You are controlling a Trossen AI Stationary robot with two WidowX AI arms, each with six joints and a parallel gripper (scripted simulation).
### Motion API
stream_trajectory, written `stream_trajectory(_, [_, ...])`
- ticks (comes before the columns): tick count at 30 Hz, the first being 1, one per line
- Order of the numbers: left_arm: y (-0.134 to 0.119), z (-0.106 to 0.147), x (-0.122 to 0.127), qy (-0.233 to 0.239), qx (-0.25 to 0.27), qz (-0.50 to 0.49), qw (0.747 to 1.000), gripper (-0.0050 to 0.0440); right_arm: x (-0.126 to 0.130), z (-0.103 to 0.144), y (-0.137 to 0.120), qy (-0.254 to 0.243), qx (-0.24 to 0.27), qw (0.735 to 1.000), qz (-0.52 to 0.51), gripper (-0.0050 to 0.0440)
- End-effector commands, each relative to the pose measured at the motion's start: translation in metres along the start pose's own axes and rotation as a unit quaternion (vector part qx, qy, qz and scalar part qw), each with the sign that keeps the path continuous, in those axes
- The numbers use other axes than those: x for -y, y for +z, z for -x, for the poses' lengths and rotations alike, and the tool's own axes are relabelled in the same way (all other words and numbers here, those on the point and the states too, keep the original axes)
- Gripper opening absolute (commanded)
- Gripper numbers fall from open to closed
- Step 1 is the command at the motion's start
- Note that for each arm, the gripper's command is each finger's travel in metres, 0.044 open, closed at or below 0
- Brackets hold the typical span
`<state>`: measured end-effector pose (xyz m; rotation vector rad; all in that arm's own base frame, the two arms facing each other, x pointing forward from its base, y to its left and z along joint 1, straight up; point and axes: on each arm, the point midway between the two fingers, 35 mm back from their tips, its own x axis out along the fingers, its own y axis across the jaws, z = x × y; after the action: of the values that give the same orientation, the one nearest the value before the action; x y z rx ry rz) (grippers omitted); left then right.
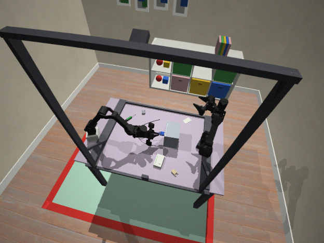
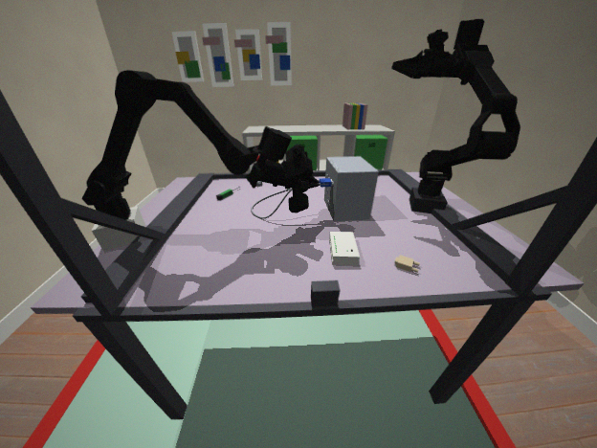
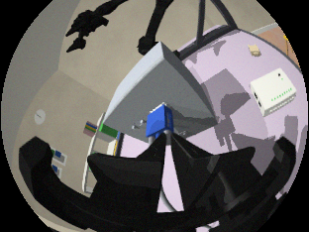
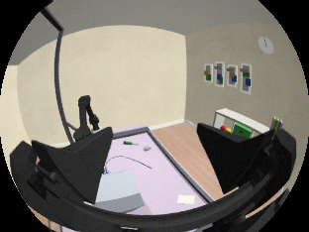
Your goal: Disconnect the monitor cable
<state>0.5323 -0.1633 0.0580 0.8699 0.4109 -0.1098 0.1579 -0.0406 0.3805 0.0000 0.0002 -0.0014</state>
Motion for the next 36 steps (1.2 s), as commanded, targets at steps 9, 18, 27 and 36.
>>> stream_trajectory(9, [0.0091, 0.0028, -0.0101, 0.008, 0.006, 0.007, 1.0, 0.0, -0.0011, 0.0003, 0.0029, 0.001, 0.001, 1.0, 0.003, 0.044])
stream_trajectory(18, [0.0091, 0.0028, -0.0101, 0.008, 0.006, 0.007, 1.0, 0.0144, -0.0011, 0.0003, 0.0029, 0.001, 0.001, 1.0, 0.003, 0.044])
stream_trajectory(27, [0.0091, 0.0028, -0.0101, 0.008, 0.006, 0.007, 1.0, 0.036, -0.0011, 0.0003, 0.0029, 0.001, 0.001, 1.0, 0.003, 0.044])
stream_trajectory(36, [0.0091, 0.0028, -0.0101, 0.008, 0.006, 0.007, 1.0, 0.044, -0.0011, 0.0003, 0.0029, 0.001, 0.001, 1.0, 0.003, 0.044])
